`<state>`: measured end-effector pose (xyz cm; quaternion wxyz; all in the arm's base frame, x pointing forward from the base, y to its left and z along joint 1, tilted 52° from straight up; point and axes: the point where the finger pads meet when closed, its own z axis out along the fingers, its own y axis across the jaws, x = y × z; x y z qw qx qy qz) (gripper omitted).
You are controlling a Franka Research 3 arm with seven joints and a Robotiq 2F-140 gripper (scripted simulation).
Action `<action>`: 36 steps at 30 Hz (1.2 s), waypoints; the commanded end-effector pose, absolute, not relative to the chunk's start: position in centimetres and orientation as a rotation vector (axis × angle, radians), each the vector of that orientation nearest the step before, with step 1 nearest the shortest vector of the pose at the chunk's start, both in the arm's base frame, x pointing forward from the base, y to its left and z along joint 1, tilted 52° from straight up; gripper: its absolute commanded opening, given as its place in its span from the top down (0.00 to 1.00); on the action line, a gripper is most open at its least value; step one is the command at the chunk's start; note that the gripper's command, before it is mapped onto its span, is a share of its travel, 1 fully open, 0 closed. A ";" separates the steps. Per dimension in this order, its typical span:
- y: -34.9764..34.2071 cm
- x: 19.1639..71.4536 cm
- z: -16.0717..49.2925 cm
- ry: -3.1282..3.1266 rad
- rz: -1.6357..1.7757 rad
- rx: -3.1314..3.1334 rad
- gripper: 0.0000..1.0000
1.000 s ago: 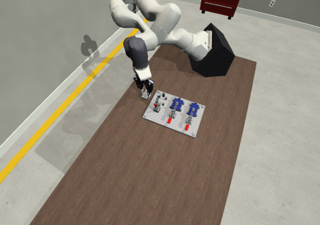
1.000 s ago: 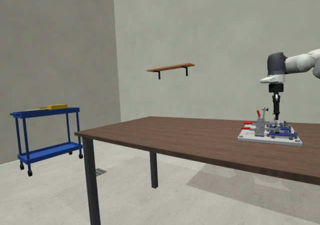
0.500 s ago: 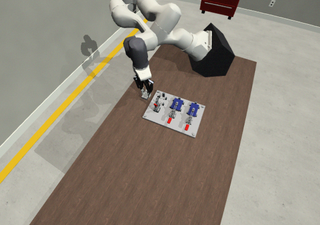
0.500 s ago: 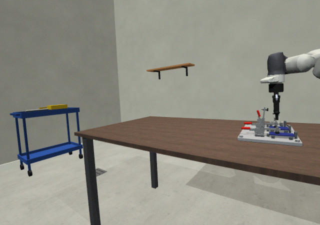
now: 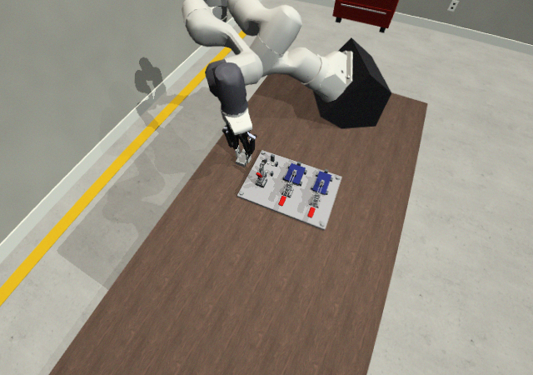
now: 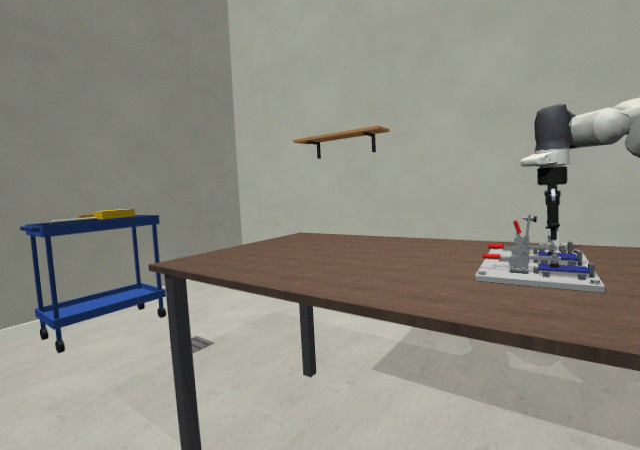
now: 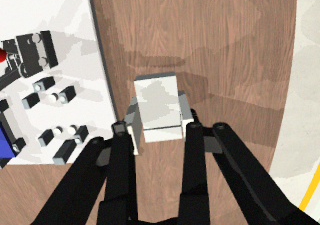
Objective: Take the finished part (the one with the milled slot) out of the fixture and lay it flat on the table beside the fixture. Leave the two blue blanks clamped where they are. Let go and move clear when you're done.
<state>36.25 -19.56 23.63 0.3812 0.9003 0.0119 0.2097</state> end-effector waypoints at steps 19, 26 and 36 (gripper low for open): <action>-19.8 36.5 23.2 0.031 0.544 2.299 1.00; -19.8 36.6 23.1 0.031 0.544 2.299 1.00; -19.8 36.6 23.1 0.031 0.544 2.299 1.00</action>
